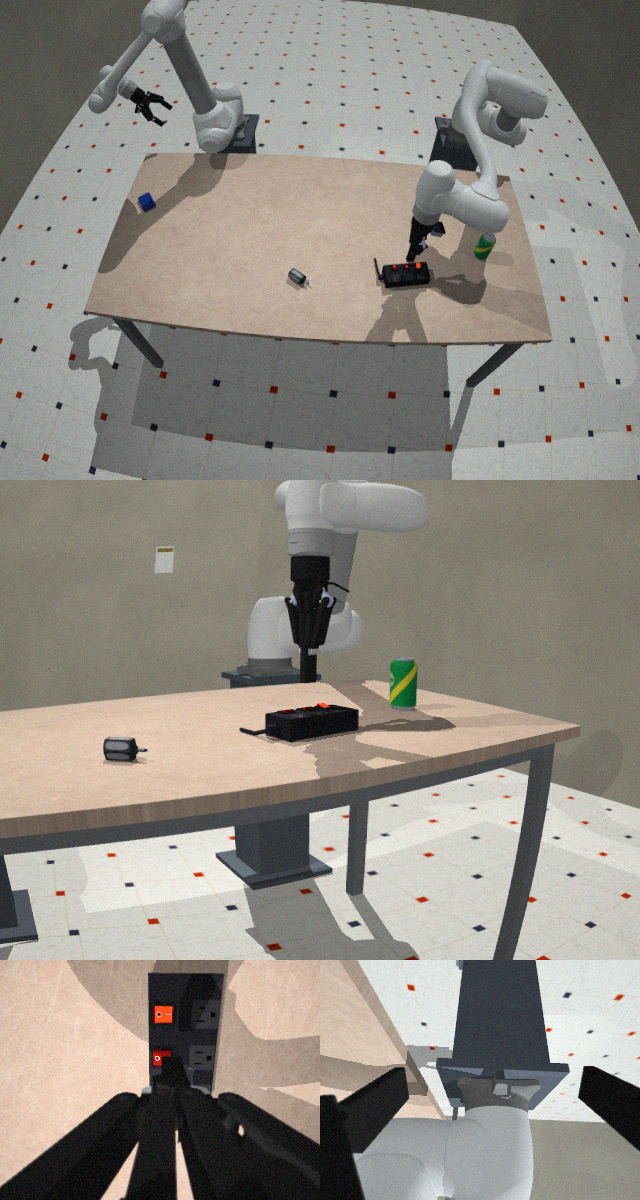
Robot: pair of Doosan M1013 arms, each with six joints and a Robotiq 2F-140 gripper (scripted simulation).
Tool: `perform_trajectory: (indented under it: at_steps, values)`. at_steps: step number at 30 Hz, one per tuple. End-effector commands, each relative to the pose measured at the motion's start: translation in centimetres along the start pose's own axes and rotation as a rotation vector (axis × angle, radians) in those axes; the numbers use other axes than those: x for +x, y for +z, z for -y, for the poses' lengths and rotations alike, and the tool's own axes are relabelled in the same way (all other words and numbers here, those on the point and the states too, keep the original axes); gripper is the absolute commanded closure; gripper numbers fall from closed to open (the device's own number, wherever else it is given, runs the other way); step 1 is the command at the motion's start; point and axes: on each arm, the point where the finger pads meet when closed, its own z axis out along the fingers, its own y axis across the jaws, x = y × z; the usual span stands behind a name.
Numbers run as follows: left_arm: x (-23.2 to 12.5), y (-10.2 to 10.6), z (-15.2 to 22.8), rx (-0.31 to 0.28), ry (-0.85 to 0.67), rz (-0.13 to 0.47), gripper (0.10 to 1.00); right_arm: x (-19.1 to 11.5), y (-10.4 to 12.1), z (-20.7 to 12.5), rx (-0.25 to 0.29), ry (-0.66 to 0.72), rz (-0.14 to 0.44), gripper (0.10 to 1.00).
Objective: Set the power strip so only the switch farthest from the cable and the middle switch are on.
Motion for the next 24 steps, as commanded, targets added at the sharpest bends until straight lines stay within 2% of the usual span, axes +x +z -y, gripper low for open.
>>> perform_trajectory:
  at_steps: [1, 24]
  values:
    - [0.0, -0.1, -0.1, -0.002, 0.000, 0.001, 0.999, 0.0, 0.0, 0.0, 0.000, 0.000, -0.001, 0.098]
    - [-0.1, 2.2, -0.2, -0.002, 0.000, 0.001, 0.999, 0.0, 0.0, 0.0, 0.000, 0.000, -0.001, 0.098]
